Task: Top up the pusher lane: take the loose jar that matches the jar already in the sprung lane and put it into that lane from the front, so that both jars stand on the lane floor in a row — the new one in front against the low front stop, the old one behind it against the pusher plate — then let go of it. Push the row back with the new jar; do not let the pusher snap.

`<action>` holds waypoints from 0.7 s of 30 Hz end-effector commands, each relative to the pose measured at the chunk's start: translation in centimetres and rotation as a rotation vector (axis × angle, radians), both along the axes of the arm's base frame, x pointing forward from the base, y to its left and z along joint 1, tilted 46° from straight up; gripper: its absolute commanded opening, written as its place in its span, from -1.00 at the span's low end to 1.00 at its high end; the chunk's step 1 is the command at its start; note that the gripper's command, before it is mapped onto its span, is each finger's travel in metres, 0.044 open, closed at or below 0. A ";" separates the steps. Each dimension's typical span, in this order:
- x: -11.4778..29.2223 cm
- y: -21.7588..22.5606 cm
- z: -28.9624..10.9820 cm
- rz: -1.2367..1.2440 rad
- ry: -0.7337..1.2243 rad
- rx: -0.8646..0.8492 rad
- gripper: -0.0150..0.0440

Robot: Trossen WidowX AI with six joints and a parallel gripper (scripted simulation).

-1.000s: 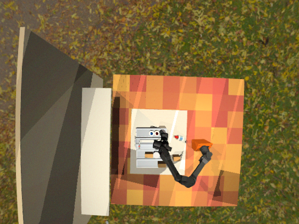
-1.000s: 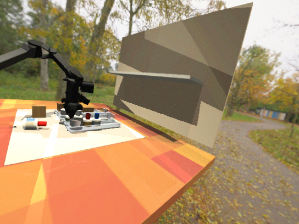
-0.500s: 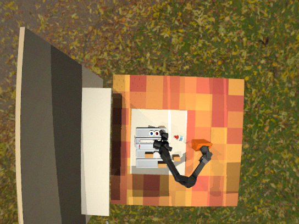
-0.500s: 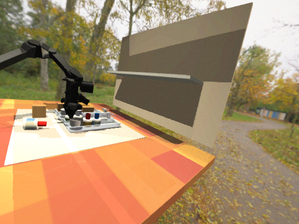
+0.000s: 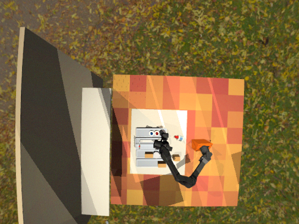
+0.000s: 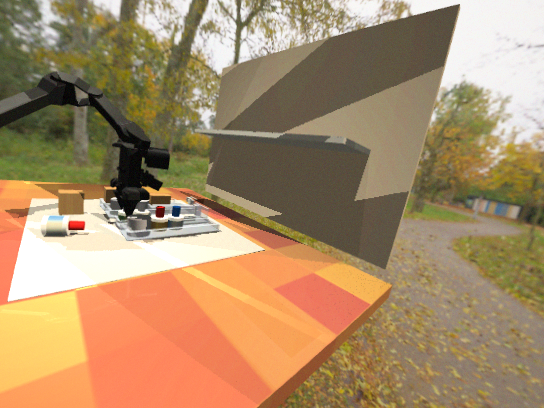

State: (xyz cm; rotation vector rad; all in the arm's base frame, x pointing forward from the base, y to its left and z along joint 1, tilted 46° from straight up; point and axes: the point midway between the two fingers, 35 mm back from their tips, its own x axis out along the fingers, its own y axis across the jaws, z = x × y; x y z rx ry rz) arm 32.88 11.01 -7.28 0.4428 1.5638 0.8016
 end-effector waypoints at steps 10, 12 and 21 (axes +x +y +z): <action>0.0 0.0 0.0 0.003 -0.003 0.003 -0.31; 0.0 0.0 0.0 0.003 -0.003 0.003 -0.14; 0.0 0.0 0.0 0.003 -0.003 0.003 0.52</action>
